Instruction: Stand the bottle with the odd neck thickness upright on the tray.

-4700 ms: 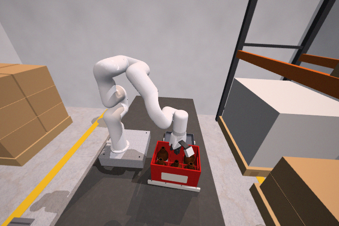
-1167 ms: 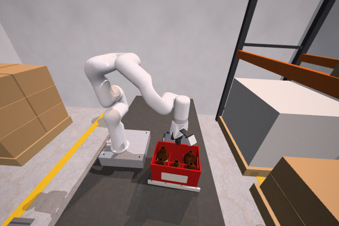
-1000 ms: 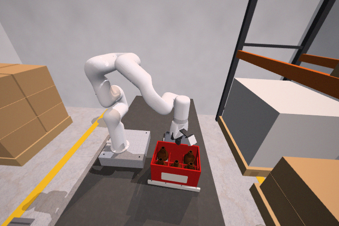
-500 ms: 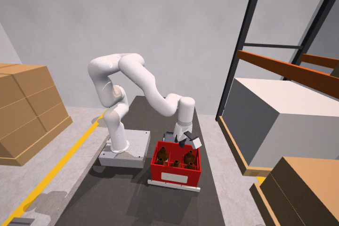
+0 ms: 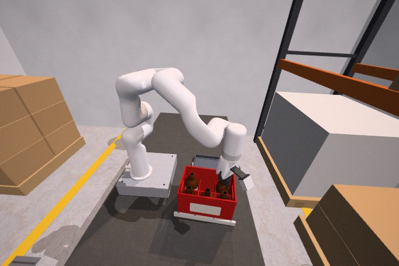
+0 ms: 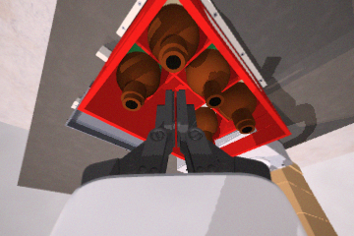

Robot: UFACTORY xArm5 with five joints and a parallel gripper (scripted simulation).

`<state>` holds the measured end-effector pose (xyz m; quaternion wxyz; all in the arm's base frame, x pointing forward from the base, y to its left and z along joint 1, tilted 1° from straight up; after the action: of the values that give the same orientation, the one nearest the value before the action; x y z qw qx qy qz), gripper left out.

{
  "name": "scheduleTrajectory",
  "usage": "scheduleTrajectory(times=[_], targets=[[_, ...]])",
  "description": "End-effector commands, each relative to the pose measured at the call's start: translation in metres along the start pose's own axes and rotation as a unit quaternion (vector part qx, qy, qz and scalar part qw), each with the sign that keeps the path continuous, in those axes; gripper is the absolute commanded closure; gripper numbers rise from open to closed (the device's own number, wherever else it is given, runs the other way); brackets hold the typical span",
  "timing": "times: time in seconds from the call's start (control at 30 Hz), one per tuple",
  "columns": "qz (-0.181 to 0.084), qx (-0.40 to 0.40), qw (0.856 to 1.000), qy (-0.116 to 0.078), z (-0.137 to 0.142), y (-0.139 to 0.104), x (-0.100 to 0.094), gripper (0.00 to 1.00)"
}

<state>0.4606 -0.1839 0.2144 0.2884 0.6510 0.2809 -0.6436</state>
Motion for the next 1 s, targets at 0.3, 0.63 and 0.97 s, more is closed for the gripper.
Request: scheduleTrajectory(times=[0.3, 0.63, 0.97], targets=[[0.0, -0.001, 1.0, 0.0, -0.0003, 0.0068, -0.0014, 0.35], [0.0, -0.001, 1.0, 0.0, -0.0003, 0.0068, -0.0014, 0.35], [0.0, -0.001, 1.0, 0.0, -0.0003, 0.0068, -0.0014, 0.35]])
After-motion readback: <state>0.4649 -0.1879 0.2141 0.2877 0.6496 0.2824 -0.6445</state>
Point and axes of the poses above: the point where the finger pads meet when closed, its own x axis out along the fingers, its own z axis across the jaws, y = z × x, the point moved 5 cm from there along -x, back along the fingers, and after that the axes turned 11 degrees about -x, right-handed, at the moved point
